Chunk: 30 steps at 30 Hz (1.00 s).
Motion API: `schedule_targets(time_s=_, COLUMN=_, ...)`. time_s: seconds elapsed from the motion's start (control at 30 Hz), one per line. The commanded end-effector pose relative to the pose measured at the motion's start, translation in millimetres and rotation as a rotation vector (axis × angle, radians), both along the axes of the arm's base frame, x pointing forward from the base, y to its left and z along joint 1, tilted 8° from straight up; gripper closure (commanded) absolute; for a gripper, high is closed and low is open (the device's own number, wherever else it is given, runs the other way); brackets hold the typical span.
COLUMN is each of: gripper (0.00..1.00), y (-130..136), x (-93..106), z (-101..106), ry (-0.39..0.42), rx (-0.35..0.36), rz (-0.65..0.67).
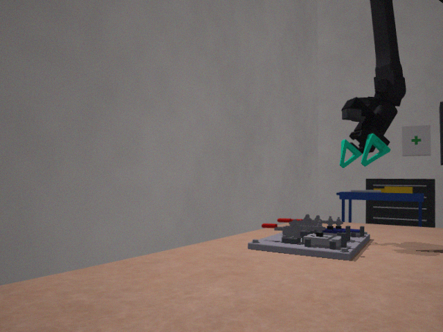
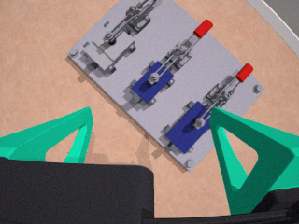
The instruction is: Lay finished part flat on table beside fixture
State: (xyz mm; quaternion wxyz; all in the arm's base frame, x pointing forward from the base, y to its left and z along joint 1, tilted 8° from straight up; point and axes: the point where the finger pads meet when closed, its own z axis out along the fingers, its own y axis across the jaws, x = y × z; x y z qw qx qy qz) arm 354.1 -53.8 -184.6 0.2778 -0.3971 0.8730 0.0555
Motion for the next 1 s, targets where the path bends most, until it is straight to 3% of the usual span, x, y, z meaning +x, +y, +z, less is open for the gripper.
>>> schedule_targets(time_s=0.0, gripper=0.00, y=3, x=9.8, z=3, ry=-0.006, rx=-0.003, rz=-0.002)
schedule_targets(time_s=0.17, gripper=0.00, y=19, x=13.0, z=-8, ry=0.113, rx=0.016, rz=-0.084)
schedule_targets(time_s=0.23, gripper=0.00, y=19, x=13.0, z=-8, ry=0.113, rx=0.016, rz=-0.084)
schedule_targets(time_s=0.33, gripper=0.00, y=40, x=17.8, z=-20, ry=0.239, rx=0.013, rz=-0.190)
schedule_targets(time_s=0.5, gripper=0.00, y=31, x=17.0, z=-19, ry=0.238, rx=0.017, rz=-0.214)
schedule_targets(time_s=0.97, gripper=0.00, y=37, x=10.5, z=-21, ry=0.250, rx=0.016, rz=-0.196)
